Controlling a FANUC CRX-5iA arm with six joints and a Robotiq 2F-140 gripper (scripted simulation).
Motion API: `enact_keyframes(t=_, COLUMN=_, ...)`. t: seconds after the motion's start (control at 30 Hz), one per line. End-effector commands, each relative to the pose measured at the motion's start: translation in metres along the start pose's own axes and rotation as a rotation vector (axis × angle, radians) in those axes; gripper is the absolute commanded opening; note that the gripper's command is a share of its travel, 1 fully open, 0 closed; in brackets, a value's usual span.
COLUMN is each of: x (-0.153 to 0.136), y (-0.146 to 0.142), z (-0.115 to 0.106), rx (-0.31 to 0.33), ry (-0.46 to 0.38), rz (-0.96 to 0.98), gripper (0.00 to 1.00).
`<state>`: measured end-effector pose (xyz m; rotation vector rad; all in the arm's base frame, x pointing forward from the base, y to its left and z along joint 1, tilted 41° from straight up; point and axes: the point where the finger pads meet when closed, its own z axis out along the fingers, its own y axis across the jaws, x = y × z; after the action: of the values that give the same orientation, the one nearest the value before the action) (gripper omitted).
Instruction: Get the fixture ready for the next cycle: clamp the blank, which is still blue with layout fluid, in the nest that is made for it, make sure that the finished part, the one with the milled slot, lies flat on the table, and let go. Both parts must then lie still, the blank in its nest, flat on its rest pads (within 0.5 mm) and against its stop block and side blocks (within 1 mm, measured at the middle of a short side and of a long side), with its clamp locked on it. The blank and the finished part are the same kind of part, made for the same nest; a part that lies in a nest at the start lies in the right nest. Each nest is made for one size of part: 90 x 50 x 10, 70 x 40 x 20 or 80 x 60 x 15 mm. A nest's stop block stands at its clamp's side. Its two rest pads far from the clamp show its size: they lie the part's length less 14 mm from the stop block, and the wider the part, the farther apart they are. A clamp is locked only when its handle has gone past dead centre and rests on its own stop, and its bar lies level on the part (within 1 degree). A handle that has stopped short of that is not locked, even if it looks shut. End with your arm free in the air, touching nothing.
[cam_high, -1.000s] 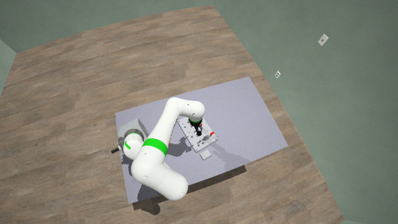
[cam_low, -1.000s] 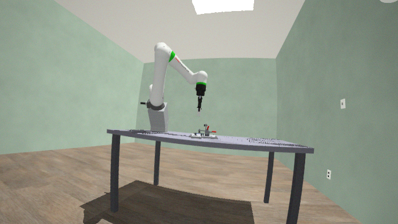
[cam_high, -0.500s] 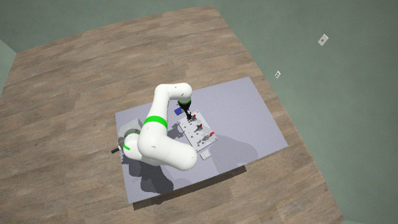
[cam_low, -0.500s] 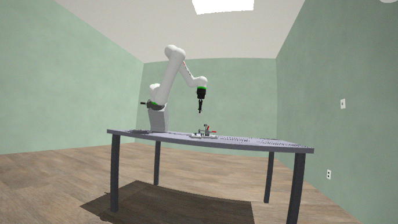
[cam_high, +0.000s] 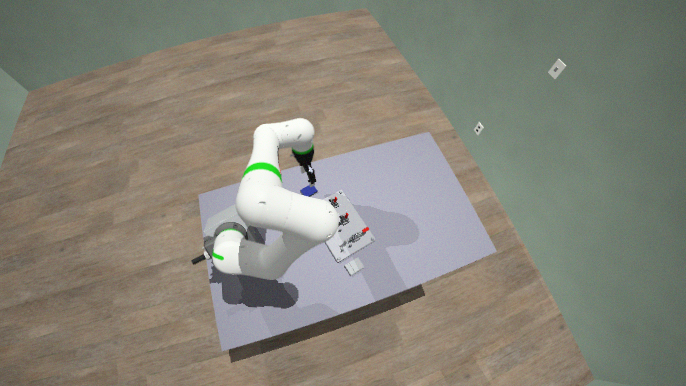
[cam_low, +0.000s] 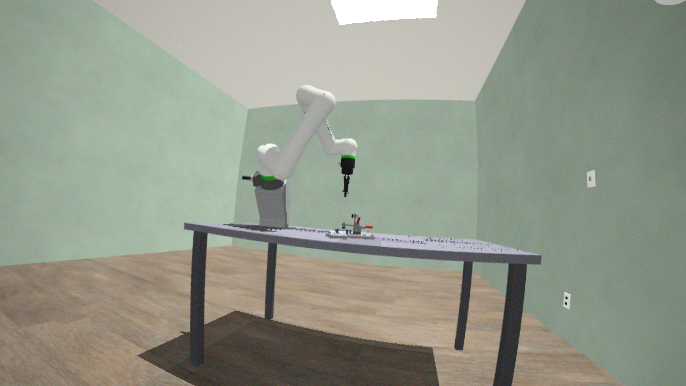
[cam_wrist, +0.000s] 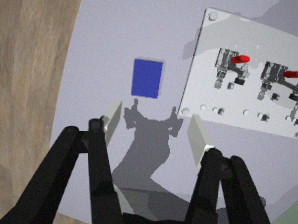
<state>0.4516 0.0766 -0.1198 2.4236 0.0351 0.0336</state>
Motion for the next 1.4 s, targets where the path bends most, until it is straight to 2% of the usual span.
enact_keyframes(t=0.0, x=0.0011, y=-0.0171, z=-0.0001, rx=-0.001, ry=-0.001, rz=0.0, gripper=0.58)
enact_keyframes(t=0.17, x=0.0012, y=-0.0248, z=-0.0001, rx=-0.001, ry=-0.001, rz=0.0, gripper=0.58)
enact_keyframes(t=1.37, x=0.0012, y=-0.0251, z=-0.0001, rx=-0.001, ry=-0.001, rz=-0.057, gripper=0.58)
